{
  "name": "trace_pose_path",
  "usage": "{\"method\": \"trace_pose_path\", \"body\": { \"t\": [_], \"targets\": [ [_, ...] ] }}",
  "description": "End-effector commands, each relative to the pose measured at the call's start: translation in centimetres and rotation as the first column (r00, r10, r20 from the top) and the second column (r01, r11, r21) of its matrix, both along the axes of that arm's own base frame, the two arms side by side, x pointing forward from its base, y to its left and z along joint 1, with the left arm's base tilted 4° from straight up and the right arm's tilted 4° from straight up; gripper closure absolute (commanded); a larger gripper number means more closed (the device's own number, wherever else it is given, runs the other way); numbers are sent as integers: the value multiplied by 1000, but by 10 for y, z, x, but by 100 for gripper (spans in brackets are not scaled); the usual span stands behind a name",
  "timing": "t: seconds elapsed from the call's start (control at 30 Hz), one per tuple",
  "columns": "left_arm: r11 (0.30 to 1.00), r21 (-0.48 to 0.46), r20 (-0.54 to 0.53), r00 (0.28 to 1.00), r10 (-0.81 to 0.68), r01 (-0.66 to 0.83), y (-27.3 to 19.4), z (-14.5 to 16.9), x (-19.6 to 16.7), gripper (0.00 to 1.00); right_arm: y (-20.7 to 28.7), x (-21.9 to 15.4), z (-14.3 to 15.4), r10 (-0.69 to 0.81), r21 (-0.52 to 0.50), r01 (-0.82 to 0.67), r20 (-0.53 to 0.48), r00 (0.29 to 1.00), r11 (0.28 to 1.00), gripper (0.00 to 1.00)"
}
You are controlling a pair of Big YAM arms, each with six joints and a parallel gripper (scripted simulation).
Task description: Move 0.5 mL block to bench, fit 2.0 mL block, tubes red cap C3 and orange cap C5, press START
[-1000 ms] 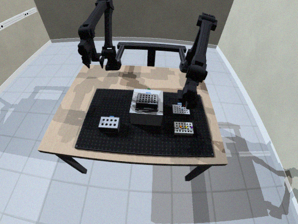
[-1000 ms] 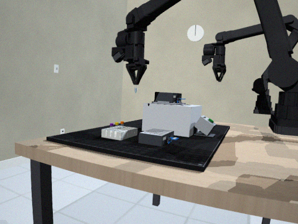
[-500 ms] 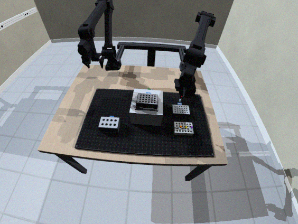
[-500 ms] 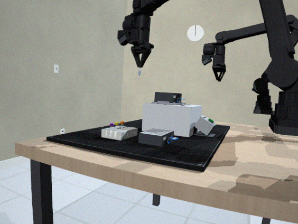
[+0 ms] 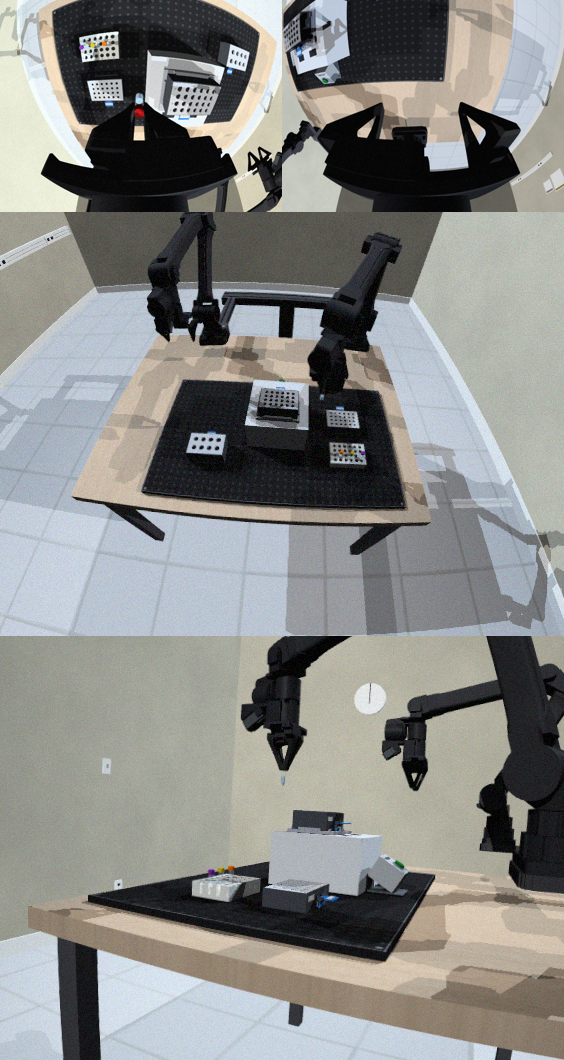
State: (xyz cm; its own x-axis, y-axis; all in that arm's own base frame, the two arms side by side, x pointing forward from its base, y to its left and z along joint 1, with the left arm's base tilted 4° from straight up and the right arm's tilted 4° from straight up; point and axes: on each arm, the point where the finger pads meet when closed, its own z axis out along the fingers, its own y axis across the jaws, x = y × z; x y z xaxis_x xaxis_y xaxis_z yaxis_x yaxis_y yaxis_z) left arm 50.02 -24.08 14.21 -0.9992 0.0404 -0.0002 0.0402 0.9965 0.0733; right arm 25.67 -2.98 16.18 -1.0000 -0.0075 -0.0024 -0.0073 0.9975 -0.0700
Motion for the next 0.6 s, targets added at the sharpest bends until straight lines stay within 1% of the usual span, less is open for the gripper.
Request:
{"method": "trace_pose_path", "body": {
  "t": [0.0, 0.17, 0.3, 0.4, 0.57],
  "targets": [
    [1000, -22, 35, 999, -11, 12, -44, 16, 2, 91, 0, 11, 10, 0, -4, 0, 38, 999, 1000, 0],
    [1000, -15, 19, 1000, -17, 17, -74, 8, -11, 91, 0, 18, 17, 0, -6, 0, 58, 998, 1000, 0],
    [1000, -10, 11, 1000, 9, -9, -80, -1, -10, 91, -1, 22, 23, 0, -6, 0, 72, 997, 1000, 0],
    [1000, -6, 11, 1000, 11, -11, -76, 0, -10, 91, -1, 22, 23, 0, -6, 0, 73, 997, 1000, 0],
    [1000, -21, 31, 1000, 0, 1, -109, 11, -20, 91, -1, 24, 25, 0, -7, 0, 79, 997, 1000, 0]
  ]
}}
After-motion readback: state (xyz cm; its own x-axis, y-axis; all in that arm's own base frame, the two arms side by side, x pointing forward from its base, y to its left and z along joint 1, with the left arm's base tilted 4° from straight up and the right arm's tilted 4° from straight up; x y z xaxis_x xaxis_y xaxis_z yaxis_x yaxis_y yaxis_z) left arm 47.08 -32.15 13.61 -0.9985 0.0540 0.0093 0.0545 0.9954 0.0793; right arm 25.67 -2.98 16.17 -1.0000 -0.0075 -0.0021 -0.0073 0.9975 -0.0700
